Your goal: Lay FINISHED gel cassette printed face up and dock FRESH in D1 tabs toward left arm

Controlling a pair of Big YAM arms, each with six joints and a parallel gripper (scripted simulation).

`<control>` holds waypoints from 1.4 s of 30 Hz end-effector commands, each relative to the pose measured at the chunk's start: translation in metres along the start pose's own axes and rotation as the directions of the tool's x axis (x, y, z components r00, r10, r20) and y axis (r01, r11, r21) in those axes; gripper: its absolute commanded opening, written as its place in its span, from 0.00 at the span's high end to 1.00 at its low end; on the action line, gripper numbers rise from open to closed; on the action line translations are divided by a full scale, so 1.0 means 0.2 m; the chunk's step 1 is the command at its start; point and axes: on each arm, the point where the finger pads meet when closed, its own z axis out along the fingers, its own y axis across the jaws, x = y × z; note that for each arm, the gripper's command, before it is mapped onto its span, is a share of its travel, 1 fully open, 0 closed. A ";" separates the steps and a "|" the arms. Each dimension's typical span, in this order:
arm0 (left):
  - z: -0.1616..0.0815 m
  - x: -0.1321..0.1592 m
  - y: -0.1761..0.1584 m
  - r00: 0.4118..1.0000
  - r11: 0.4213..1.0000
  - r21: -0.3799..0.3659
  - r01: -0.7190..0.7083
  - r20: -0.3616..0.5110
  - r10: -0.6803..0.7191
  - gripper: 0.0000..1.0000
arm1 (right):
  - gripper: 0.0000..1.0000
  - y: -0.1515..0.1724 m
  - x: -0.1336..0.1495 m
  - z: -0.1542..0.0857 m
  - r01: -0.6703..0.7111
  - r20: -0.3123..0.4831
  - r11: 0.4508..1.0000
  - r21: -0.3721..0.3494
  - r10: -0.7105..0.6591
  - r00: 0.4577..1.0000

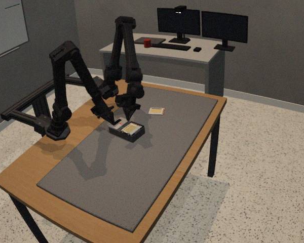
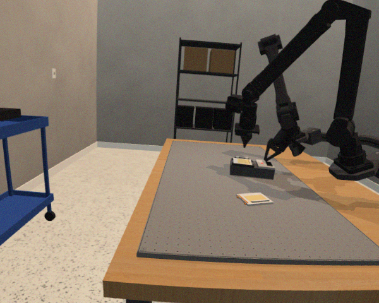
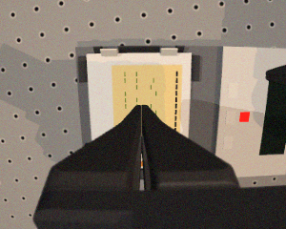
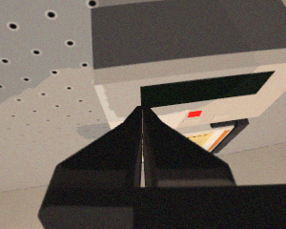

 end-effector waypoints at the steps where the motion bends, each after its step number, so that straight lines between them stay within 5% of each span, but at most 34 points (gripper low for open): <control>1: -0.04 0.02 0.01 1.000 1.000 -0.014 0.001 0.005 -0.001 1.00 | 1.00 0.23 -0.20 0.10 0.091 0.081 0.992 -0.088 -0.084 0.993; 20: -0.04 0.02 0.01 1.000 1.000 -0.014 0.001 0.005 -0.001 1.00 | 1.00 0.23 -0.20 0.10 0.091 0.081 0.992 -0.088 -0.084 0.993; 21: -0.04 0.01 0.01 1.000 1.000 -0.007 -0.001 0.005 0.001 0.02 | 1.00 0.23 -0.20 0.10 0.091 0.081 0.992 -0.088 -0.084 0.993; 42: -0.01 -0.01 0.01 1.000 1.000 -0.007 -0.001 0.005 0.001 0.02 | 1.00 0.23 -0.20 0.10 0.091 0.081 0.992 -0.088 -0.084 0.993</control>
